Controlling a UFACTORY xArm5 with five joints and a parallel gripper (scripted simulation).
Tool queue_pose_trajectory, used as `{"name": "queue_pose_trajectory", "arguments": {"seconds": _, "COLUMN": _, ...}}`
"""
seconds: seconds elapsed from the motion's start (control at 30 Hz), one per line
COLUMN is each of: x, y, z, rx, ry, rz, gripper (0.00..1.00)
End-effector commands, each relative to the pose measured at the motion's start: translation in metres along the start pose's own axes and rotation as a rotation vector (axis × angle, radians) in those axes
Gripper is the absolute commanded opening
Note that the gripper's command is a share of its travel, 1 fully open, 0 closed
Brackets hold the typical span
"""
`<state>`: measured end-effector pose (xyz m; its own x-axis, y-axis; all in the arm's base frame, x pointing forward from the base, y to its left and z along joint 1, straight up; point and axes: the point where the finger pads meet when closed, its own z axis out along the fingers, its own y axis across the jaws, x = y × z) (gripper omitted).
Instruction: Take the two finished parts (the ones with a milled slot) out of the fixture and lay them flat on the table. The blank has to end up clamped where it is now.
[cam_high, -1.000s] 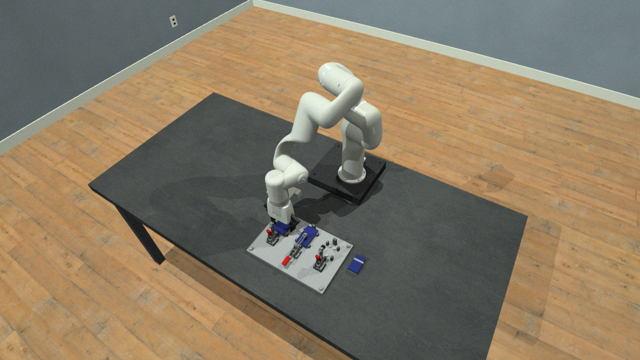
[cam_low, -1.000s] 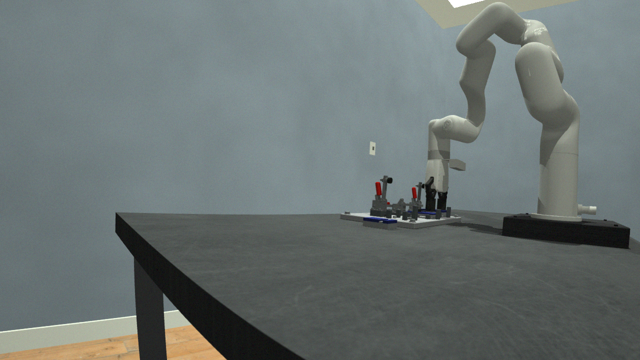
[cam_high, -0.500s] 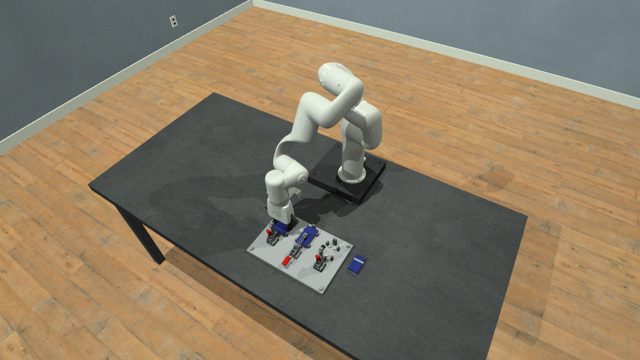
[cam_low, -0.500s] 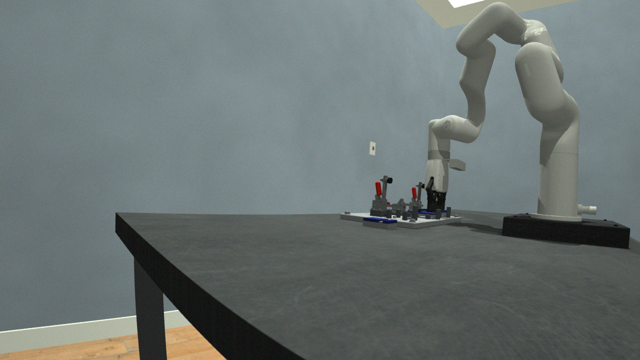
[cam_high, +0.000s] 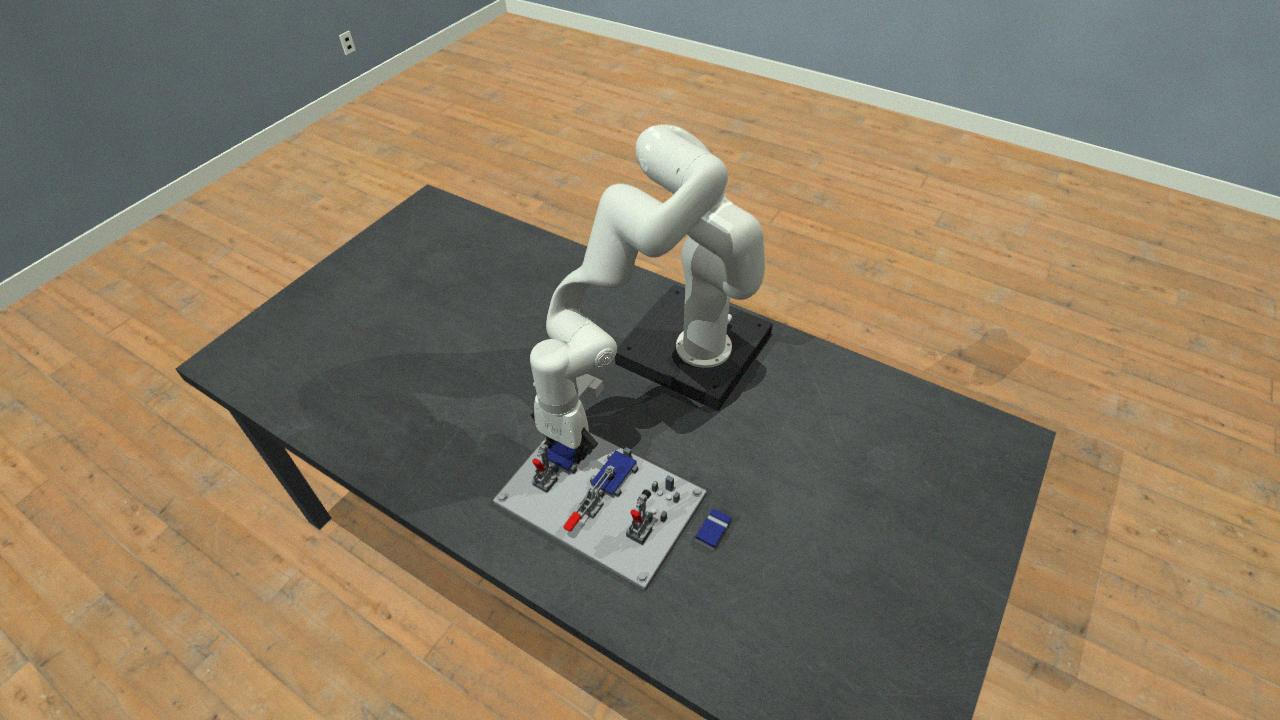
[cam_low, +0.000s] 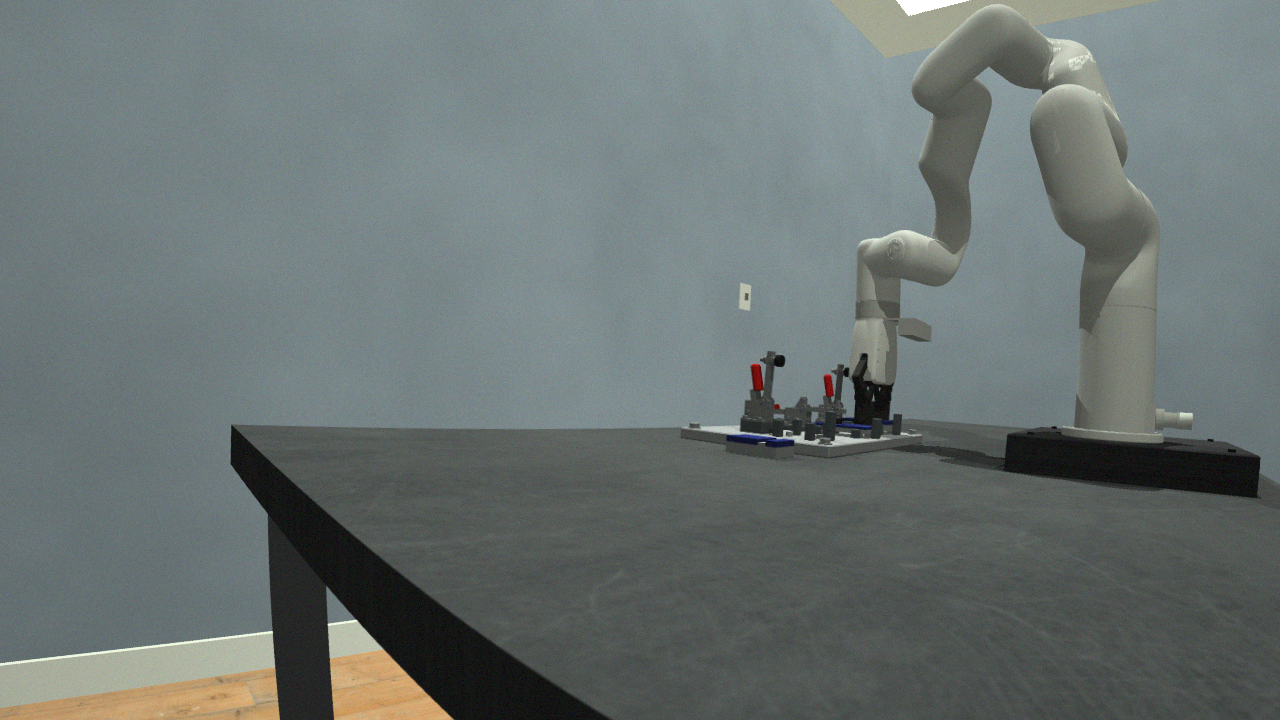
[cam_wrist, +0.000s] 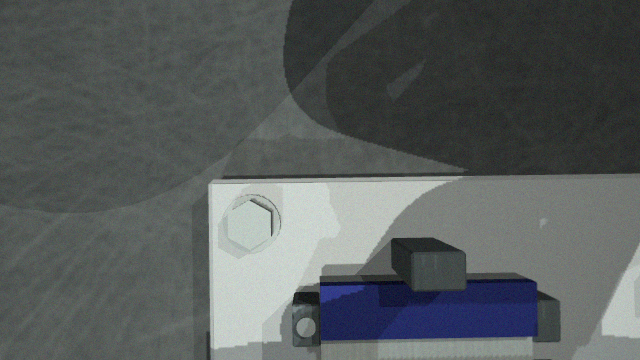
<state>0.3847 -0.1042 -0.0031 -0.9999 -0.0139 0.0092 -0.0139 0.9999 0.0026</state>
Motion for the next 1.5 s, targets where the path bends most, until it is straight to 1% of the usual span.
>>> {"name": "queue_pose_trajectory", "arguments": {"seconds": 0.0, "x": -0.001, "y": 0.000, "z": -0.001, "rx": 0.001, "ry": -0.003, "rz": 0.000, "gripper": 0.00}}
{"name": "queue_pose_trajectory", "arguments": {"seconds": 0.63, "x": -0.001, "y": 0.000, "z": -0.001, "rx": 0.001, "ry": -0.003, "rz": 0.000, "gripper": 0.00}}
{"name": "queue_pose_trajectory", "arguments": {"seconds": 1.03, "x": -0.001, "y": 0.000, "z": -0.005, "rx": 0.001, "ry": -0.003, "rz": 0.000, "gripper": 0.00}}
{"name": "queue_pose_trajectory", "arguments": {"seconds": 1.47, "x": -0.001, "y": 0.000, "z": -0.017, "rx": 0.001, "ry": -0.003, "rz": 0.000, "gripper": 0.00}}
